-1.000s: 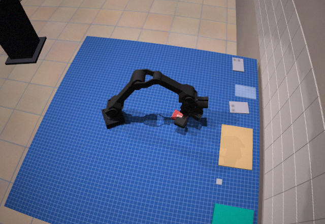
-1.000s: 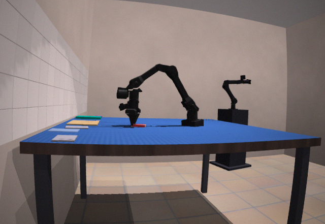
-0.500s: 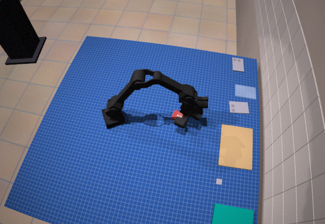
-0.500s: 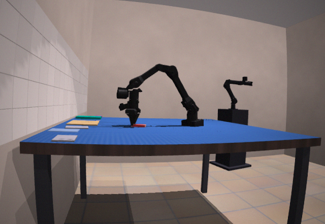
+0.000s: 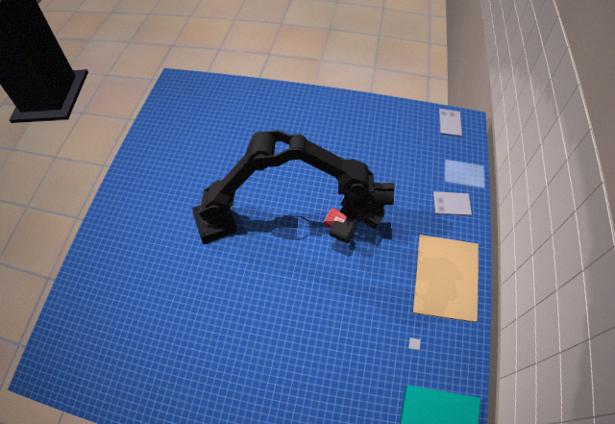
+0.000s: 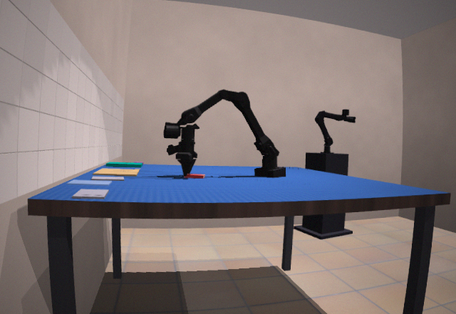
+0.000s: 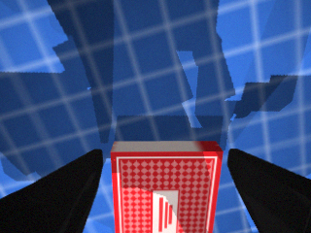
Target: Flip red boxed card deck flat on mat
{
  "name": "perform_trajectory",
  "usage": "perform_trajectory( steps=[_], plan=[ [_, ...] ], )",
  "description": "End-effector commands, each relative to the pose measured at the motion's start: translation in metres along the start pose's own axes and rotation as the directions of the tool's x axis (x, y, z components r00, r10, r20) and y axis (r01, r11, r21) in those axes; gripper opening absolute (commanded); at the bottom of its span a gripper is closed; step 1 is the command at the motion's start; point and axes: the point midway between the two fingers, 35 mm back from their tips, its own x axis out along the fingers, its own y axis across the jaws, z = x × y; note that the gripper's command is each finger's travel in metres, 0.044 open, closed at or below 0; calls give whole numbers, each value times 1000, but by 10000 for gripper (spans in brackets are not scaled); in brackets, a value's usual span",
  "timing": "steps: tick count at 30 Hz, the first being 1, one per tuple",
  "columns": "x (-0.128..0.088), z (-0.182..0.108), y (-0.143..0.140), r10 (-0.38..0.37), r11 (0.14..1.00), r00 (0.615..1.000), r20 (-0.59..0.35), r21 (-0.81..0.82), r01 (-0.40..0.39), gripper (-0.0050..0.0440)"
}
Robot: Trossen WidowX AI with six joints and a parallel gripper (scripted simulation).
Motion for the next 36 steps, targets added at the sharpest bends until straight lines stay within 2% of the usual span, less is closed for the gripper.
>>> perform_trajectory(
  steps=[1, 36],
  plan=[
    [-1, 0, 1, 3, 1000, 1000, 5, 1, -3, 343],
    [2, 0, 1, 3, 1000, 1000, 4, 1, -3, 343]
  ],
)
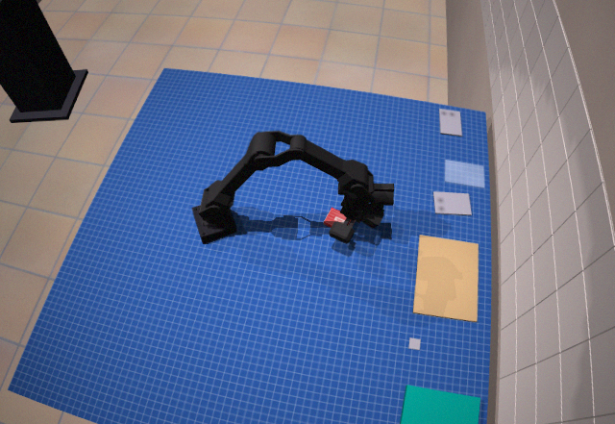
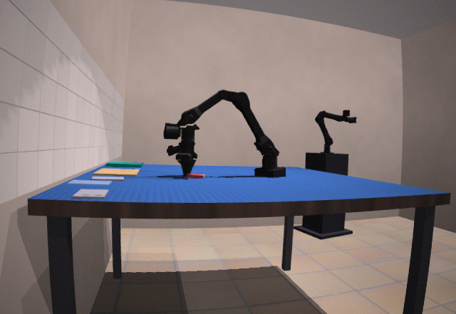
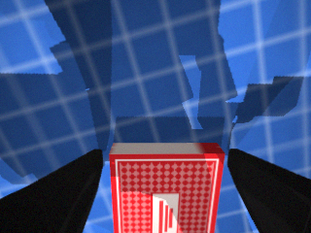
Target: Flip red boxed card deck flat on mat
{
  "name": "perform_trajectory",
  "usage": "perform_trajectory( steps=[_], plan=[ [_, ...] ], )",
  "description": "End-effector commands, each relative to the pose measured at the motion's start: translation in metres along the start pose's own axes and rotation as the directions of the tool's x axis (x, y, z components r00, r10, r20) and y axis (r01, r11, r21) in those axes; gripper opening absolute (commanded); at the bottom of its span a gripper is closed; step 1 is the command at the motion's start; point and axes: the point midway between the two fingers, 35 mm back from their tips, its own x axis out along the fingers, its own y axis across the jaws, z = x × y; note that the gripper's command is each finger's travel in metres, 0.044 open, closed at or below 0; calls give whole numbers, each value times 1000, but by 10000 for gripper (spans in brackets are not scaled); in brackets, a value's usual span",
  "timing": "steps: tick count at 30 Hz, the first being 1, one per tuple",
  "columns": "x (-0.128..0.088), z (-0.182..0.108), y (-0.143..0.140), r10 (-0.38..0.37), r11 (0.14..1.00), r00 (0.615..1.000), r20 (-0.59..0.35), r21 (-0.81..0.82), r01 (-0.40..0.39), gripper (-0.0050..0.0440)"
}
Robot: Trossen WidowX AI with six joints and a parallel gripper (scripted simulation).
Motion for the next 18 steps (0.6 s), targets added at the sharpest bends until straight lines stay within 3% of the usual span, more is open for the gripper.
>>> perform_trajectory(
  steps=[1, 18],
  plan=[
    [-1, 0, 1, 3, 1000, 1000, 5, 1, -3, 343],
    [2, 0, 1, 2, 1000, 1000, 3, 1, -2, 343]
  ],
)
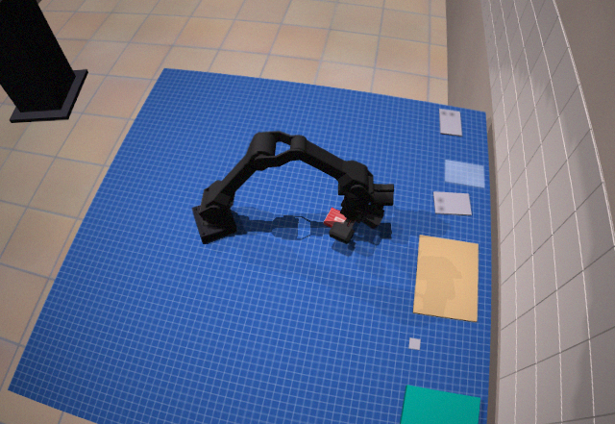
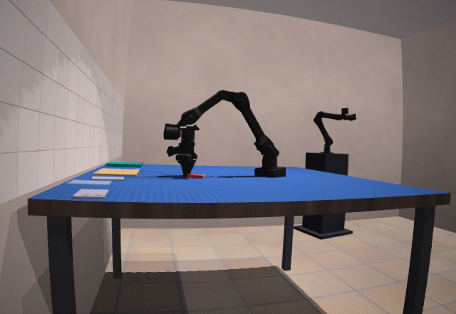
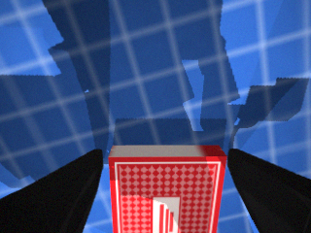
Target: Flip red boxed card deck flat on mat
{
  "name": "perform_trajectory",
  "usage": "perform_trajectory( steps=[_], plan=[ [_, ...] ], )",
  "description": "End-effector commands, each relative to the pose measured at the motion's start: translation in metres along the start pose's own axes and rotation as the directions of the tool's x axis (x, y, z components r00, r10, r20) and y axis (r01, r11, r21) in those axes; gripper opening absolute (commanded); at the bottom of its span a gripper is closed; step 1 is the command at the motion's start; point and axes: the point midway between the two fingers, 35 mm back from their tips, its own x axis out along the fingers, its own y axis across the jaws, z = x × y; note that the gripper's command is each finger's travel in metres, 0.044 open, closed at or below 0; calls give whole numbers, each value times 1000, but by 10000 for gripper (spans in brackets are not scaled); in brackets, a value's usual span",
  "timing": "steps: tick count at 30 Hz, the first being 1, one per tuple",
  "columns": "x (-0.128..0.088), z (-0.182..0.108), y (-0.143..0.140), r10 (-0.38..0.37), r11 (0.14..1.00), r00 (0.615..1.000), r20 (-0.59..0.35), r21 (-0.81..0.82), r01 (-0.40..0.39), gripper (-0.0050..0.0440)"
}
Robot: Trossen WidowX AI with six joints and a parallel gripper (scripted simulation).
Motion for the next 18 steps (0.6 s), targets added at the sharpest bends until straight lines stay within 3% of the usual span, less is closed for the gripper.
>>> perform_trajectory(
  steps=[1, 18],
  plan=[
    [0, 0, 1, 2, 1000, 1000, 4, 1, -2, 343],
    [-1, 0, 1, 4, 1000, 1000, 7, 1, -4, 343]
  ],
)
